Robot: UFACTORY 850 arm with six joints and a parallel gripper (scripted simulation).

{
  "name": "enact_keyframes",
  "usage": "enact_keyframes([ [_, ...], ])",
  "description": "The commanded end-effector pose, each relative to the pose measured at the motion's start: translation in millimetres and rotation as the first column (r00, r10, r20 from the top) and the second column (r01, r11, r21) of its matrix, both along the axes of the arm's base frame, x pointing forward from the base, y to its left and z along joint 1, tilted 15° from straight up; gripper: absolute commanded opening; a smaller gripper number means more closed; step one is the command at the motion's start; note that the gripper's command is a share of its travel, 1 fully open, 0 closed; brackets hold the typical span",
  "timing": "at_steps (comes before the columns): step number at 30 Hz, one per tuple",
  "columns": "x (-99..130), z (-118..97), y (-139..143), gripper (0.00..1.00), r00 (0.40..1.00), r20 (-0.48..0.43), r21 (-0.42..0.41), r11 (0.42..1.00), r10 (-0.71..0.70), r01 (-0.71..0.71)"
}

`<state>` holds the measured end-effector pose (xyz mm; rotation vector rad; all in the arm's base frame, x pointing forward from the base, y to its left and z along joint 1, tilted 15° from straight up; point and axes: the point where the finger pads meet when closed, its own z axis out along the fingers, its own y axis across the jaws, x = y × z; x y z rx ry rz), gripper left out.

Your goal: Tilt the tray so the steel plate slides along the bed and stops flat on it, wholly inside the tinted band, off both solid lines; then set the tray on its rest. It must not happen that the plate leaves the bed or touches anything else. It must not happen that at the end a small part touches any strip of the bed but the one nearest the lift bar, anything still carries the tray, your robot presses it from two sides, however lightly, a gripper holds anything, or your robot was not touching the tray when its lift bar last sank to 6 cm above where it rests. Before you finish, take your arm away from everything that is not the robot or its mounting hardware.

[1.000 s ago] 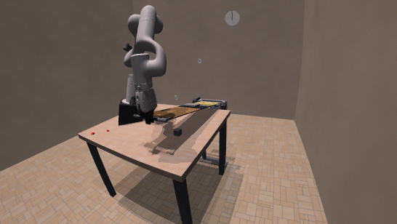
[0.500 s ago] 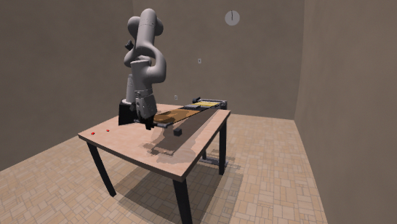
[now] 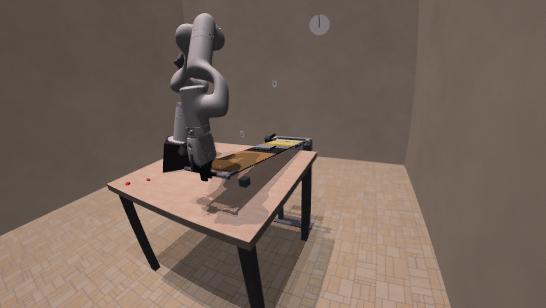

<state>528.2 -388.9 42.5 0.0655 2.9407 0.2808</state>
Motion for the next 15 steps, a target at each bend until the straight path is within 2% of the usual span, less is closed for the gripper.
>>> enact_keyframes([
  [1, 0.9, -0.1, -0.7, 0.00, 1.000, 0.002, -0.001, 1.000, 0.000, 0.000],
  [15, 0.4, 2.7, -0.8, 0.00, 1.000, 0.002, -0.001, 1.000, 0.000, 0.000],
])
